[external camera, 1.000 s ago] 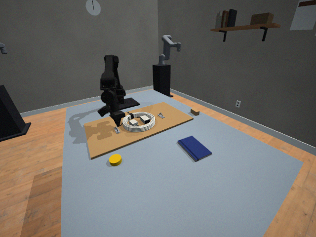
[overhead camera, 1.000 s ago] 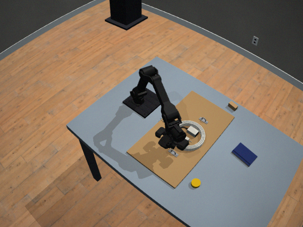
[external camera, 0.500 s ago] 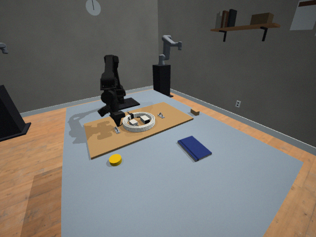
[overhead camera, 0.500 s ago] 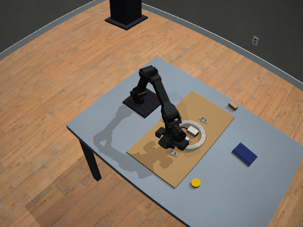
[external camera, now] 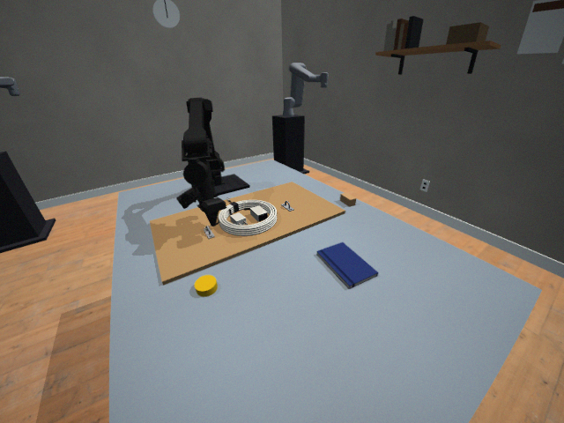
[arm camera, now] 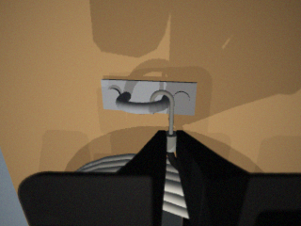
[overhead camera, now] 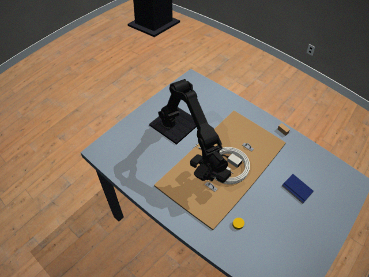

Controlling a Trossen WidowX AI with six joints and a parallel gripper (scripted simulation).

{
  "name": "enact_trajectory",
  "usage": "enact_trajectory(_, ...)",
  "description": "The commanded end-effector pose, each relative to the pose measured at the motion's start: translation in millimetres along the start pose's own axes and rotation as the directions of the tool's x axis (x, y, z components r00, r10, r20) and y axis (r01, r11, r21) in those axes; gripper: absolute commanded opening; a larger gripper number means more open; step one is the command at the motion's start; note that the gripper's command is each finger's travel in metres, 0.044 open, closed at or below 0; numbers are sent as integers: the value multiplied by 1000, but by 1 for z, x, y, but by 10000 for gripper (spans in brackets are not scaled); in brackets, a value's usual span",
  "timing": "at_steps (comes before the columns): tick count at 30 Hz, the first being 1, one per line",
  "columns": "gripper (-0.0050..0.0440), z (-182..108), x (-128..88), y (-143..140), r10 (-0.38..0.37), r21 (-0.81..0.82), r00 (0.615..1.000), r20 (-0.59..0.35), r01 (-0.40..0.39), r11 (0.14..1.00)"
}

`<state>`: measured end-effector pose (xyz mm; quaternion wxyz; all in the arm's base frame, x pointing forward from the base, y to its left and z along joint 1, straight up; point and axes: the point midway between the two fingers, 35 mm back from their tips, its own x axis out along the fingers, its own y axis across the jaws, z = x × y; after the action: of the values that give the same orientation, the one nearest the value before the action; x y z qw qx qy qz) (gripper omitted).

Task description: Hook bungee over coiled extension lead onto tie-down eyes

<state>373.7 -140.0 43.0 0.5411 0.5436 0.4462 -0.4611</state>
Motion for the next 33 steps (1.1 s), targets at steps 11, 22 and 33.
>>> enact_trajectory(11, -50, 2, -10, 6, 29, -2, 1000, 11, -29, 1000)
enact_trajectory(22, -50, 0, -6, 4, 29, -2, 1000, 11, -29, 1000)
enact_trajectory(33, -50, -1, -2, 2, 29, -12, 1000, 9, -29, 999)
